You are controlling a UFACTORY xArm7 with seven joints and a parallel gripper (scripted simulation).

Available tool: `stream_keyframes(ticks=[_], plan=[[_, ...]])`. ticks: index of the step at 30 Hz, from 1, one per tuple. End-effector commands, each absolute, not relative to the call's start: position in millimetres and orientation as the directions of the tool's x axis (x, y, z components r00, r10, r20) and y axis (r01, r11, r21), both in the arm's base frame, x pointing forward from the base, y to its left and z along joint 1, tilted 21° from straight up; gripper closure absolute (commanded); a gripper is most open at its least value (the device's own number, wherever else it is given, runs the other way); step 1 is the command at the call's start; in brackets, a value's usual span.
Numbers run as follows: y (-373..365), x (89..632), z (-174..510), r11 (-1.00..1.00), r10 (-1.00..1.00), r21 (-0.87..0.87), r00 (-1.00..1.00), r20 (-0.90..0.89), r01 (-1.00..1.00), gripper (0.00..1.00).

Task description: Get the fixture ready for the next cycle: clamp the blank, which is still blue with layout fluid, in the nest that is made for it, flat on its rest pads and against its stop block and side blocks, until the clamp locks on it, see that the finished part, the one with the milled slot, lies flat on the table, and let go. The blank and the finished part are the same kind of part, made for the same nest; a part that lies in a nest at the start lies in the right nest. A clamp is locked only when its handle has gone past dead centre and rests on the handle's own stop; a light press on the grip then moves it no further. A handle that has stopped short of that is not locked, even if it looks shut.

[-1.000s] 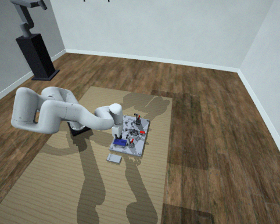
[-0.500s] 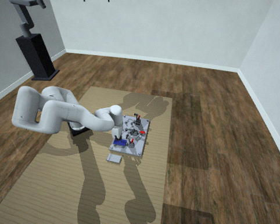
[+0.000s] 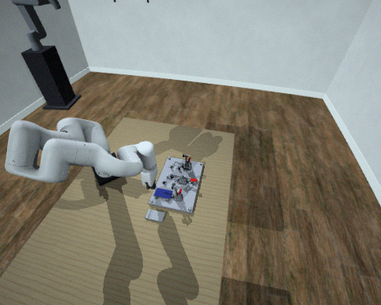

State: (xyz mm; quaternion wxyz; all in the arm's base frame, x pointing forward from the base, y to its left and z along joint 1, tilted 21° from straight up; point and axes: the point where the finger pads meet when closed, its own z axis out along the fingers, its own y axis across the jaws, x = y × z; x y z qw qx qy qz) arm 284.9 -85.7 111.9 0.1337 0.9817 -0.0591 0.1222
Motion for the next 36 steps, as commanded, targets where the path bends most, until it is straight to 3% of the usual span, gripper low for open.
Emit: stream_keyframes(ticks=[1,36], plan=[[-84,268,108,-0.957,-0.083,0.249,0.962,0.259,-0.149,1.0],[-93,269,73,-0.957,-0.083,0.249,0.962,0.259,-0.149,1.0]])
